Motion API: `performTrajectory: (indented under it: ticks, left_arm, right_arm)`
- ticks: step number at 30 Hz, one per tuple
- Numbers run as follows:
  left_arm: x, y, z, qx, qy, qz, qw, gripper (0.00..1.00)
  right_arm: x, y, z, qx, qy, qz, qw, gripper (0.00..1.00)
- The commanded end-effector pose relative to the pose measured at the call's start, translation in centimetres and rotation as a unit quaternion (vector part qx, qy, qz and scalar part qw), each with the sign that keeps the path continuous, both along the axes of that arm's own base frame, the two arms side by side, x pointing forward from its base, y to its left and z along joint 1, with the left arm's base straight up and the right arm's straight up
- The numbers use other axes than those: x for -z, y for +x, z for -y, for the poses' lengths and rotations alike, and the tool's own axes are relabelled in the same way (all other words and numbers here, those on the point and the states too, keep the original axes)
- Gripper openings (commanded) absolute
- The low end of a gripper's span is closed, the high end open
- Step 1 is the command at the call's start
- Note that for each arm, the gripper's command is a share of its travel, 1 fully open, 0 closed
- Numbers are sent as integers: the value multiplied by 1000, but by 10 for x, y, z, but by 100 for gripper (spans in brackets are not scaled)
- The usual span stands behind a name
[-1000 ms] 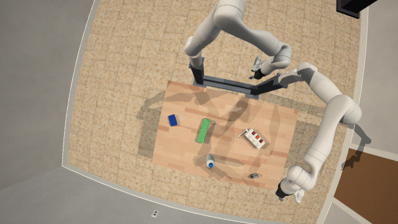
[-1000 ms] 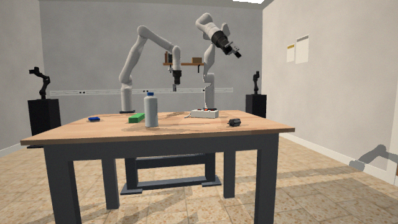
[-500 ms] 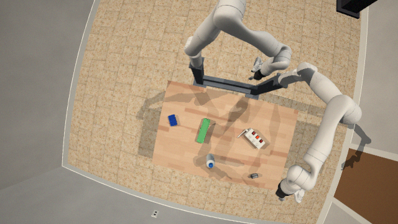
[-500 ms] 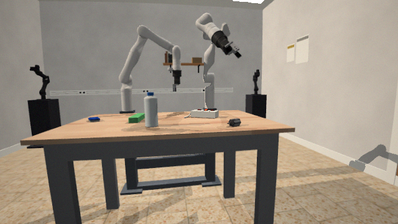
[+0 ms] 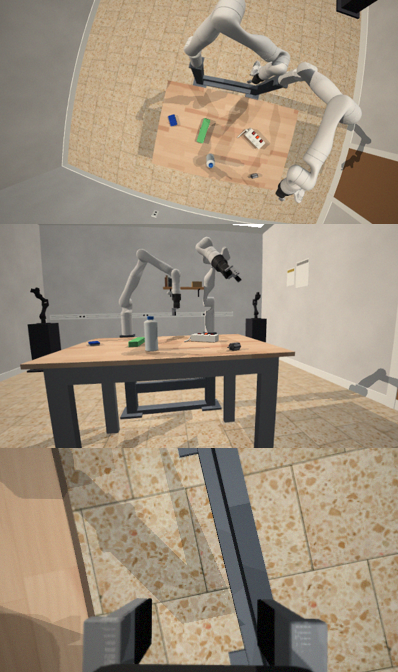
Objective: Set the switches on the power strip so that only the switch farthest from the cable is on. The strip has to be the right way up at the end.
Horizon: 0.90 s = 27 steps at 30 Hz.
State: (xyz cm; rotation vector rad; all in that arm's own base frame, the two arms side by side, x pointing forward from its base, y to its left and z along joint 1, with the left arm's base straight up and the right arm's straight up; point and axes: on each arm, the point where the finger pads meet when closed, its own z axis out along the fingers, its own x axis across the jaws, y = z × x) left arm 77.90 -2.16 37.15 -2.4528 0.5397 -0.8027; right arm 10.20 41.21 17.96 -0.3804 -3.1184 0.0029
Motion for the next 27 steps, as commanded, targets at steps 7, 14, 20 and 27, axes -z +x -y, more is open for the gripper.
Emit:
performTrajectory:
  ticks: [7, 14, 20, 27]
  left_arm:
    - [-2, 0, 0, 0, 0, 2, 1000, 100]
    - [-2, 0, 0, 0, 0, 2, 1000, 100]
    - [-2, 0, 0, 0, 0, 2, 1000, 100]
    - [-2, 0, 0, 0, 0, 2, 1000, 100]
  right_arm:
    - [-1, 34, 10, 42, 1, 0, 999, 100]
    - [-1, 61, 20, 75, 1, 0, 997, 100]
    - [-1, 98, 37, 124, 1, 0, 992, 100]
    - [-1, 148, 68, 192, 1, 0, 981, 100]
